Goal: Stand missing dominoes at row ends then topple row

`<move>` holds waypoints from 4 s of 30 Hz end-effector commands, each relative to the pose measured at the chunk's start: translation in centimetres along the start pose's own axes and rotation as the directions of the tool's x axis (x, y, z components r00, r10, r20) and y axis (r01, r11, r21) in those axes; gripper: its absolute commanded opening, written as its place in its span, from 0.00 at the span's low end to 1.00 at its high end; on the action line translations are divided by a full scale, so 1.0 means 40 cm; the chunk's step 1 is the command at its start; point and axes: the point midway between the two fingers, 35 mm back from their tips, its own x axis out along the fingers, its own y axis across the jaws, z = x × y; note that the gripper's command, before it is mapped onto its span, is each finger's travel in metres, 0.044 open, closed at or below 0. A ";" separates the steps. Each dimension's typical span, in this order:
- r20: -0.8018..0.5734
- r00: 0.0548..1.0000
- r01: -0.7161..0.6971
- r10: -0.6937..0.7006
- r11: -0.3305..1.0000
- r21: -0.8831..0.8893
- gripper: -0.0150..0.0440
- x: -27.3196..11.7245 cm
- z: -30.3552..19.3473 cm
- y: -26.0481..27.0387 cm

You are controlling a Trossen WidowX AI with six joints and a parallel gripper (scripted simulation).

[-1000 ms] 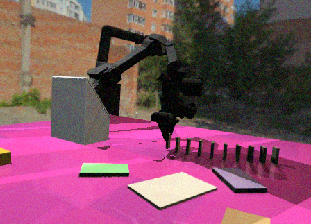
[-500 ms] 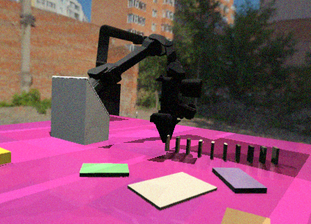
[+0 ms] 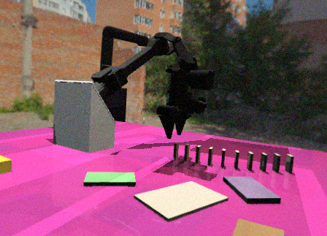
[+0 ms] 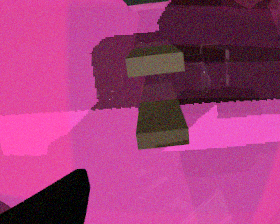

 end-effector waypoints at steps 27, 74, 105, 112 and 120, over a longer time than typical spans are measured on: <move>0.026 1.000 -0.023 0.003 0.557 0.830 0.42 -0.117 -0.051 0.020; 0.024 1.000 -0.024 0.008 0.021 0.999 0.25 -0.062 -0.088 0.022; 0.024 1.000 -0.024 0.008 0.021 0.999 0.25 0.118 -0.082 0.022; 0.024 1.000 -0.025 0.011 0.021 0.999 0.25 0.138 -0.084 0.025; 0.025 1.000 -0.025 0.011 0.021 0.999 0.25 0.138 -0.066 0.026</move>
